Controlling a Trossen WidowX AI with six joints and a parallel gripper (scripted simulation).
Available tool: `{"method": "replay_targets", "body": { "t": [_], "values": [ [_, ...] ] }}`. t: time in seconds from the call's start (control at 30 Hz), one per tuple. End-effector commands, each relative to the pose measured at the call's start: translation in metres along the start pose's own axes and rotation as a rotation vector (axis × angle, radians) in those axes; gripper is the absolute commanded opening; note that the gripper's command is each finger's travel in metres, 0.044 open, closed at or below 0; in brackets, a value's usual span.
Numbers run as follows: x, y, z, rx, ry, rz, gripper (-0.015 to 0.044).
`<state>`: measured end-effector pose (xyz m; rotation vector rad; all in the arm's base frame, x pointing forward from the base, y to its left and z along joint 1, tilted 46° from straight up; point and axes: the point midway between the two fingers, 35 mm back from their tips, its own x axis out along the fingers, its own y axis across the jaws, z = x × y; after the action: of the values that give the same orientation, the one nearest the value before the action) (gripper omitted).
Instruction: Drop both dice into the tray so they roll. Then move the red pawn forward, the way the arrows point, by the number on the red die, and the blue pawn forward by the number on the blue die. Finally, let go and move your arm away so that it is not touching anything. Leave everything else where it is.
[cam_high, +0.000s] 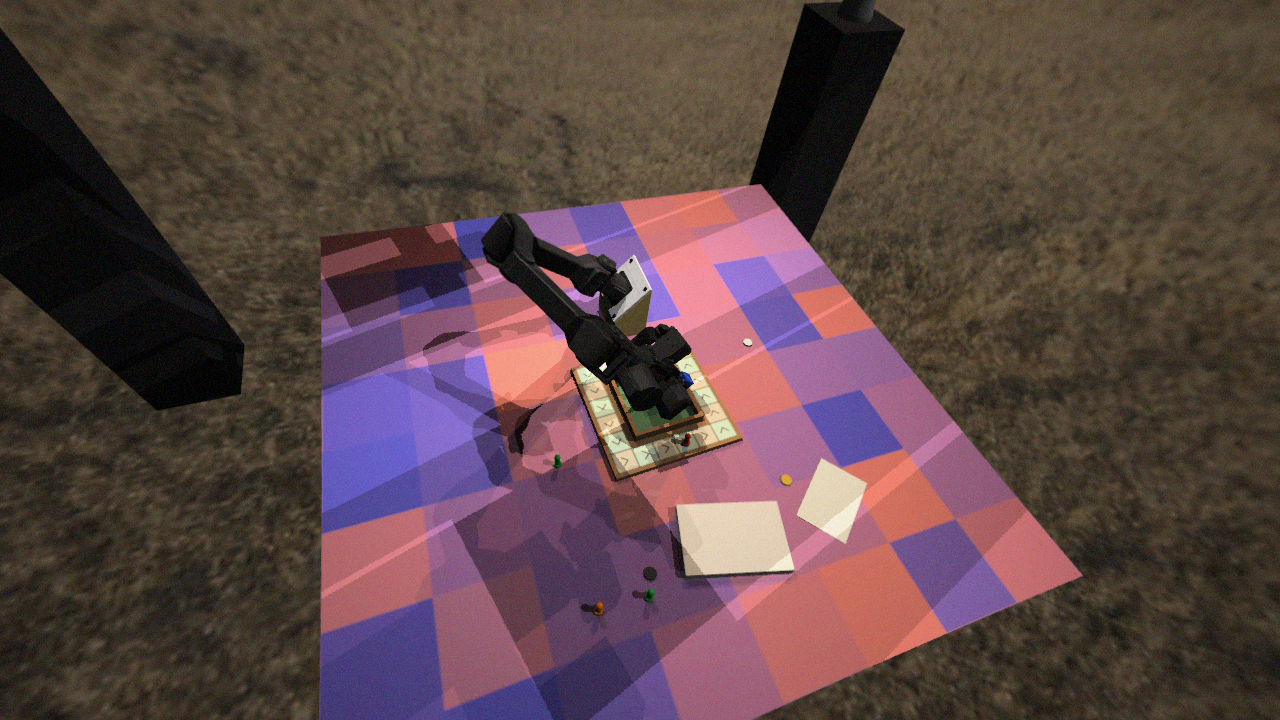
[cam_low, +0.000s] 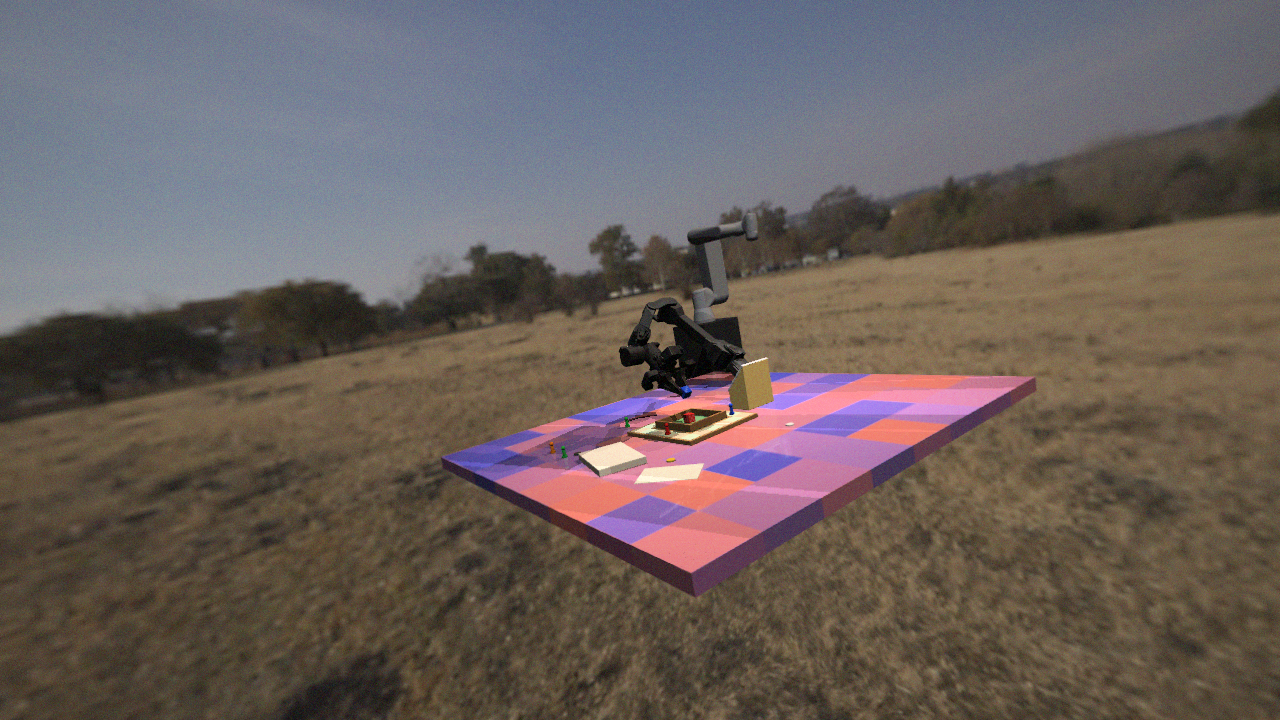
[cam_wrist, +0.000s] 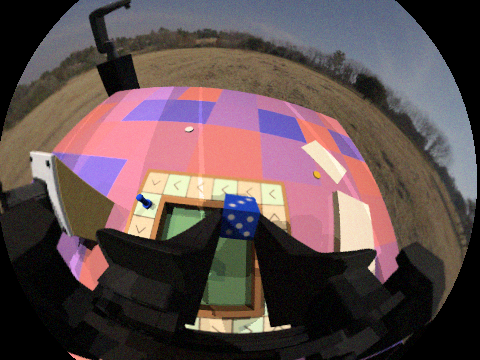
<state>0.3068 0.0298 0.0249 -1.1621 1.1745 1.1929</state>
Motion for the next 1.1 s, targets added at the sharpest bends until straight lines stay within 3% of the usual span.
{"method": "replay_targets", "body": {
  "t": [0.0,0.2,0.47,0.6,0.77,0.93,1.07],
  "values": [
    [0.0,0.0,0.0,0.0,0.0,0.0,0.0],
    [0.0,0.0,0.0,0.0,0.0,0.0,0.0],
    [0.0,0.0,0.0,0.0,0.0,0.0,0.021],
    [-0.025,0.002,0.028,-0.004,-0.007,0.002,0.0315],
    [-0.025,0.003,0.03,-0.001,0.007,0.008,0.044],
    [0.004,0.008,0.019,0.044,0.417,0.087,0.044],
    [0.016,0.002,0.017,0.008,0.783,0.022,0.044]
  ]
}}
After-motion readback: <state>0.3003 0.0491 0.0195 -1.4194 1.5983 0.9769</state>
